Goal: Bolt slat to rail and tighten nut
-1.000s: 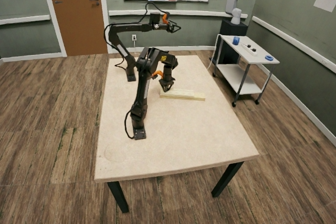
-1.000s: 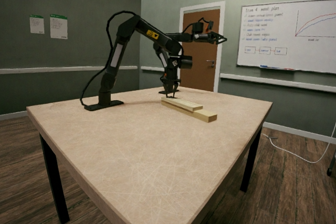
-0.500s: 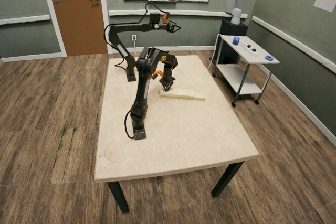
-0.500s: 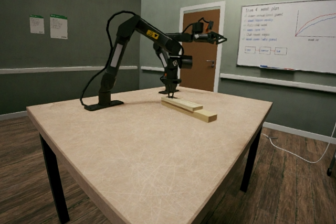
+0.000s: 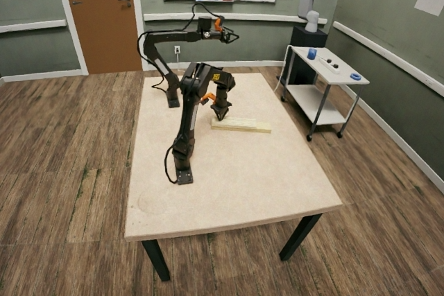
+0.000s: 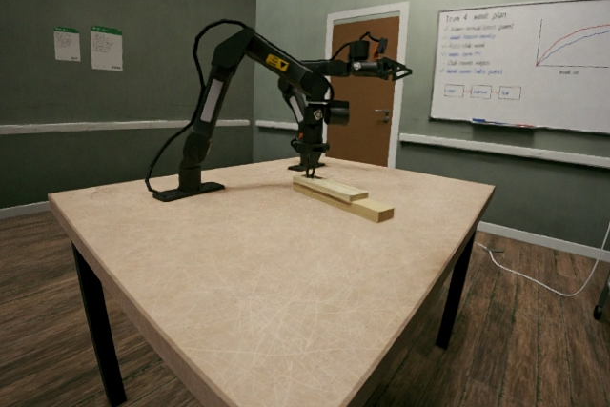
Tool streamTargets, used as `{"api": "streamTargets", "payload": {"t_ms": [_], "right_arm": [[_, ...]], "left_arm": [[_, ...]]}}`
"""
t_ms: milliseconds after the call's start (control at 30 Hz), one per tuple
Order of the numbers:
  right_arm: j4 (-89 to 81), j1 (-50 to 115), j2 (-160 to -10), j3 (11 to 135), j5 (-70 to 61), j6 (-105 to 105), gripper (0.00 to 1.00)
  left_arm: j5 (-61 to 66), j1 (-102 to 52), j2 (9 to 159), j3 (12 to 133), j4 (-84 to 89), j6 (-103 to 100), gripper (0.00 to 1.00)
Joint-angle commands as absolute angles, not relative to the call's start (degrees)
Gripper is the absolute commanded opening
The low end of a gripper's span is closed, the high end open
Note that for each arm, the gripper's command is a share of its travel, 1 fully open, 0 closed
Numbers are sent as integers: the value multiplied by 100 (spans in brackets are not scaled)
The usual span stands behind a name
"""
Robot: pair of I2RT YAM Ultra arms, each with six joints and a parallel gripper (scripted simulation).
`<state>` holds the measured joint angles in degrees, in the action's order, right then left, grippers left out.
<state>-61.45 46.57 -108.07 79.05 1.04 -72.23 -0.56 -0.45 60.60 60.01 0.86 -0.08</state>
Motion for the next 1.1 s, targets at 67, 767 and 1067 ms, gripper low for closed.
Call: {"api": "streamTargets", "payload": {"t_ms": [67,767,1067], "right_arm": [[-6224,4656,-10774,7926,73,-7223,11],[-6216,4641,-10739,7872,7,-5751,11],[-6206,4616,-10710,7847,-23,-3768,11]], "left_arm": [[-55,-46,6047,6031,55,-8,100],[-55,-46,6047,6031,55,-8,100],[-55,-46,6047,6031,55,-8,100]]}}
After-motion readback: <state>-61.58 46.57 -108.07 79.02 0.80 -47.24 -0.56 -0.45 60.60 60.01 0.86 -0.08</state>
